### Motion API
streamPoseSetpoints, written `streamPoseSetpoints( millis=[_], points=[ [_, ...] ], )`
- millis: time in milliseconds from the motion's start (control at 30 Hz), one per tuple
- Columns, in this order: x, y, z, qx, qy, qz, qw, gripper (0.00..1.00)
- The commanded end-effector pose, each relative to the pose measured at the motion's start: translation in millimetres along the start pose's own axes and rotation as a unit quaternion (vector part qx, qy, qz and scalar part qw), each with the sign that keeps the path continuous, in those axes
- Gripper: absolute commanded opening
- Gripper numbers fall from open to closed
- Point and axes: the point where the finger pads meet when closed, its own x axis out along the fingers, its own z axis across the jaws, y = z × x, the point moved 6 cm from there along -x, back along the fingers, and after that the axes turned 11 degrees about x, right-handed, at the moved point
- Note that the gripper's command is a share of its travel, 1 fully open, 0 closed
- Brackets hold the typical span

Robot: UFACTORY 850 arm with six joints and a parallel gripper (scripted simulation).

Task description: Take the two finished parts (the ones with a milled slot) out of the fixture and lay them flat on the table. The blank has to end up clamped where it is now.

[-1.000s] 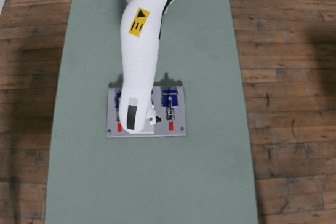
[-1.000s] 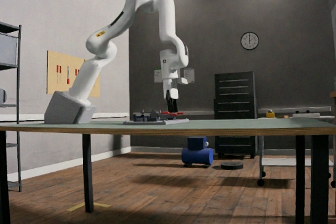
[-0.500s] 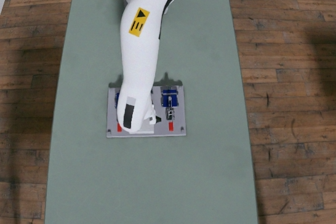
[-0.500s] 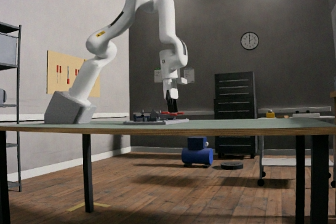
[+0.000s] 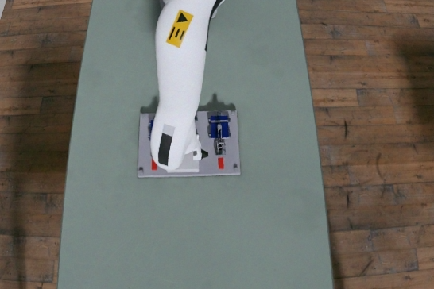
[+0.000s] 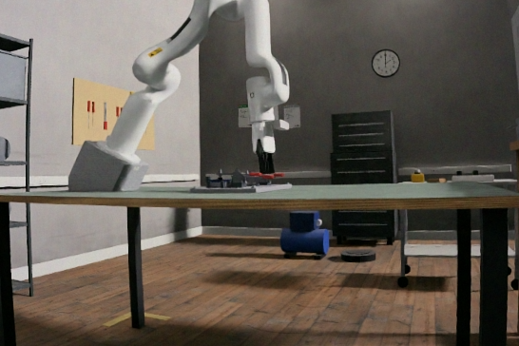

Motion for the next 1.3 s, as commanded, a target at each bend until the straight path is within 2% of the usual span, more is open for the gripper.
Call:
streamPoseSetpoints(
  millis=[0, 600, 1267],
  points=[
    [-0.6, 0.9, -0.2, 0.000, 0.000, 0.001, 1.000, 0.48],
    [1.0, 0.8, -0.2, 0.000, 0.000, 0.001, 1.000, 0.48],
    [27.3, -1.8, 0.4, 0.000, 0.000, 0.001, 1.000, 0.48]
  ],
)
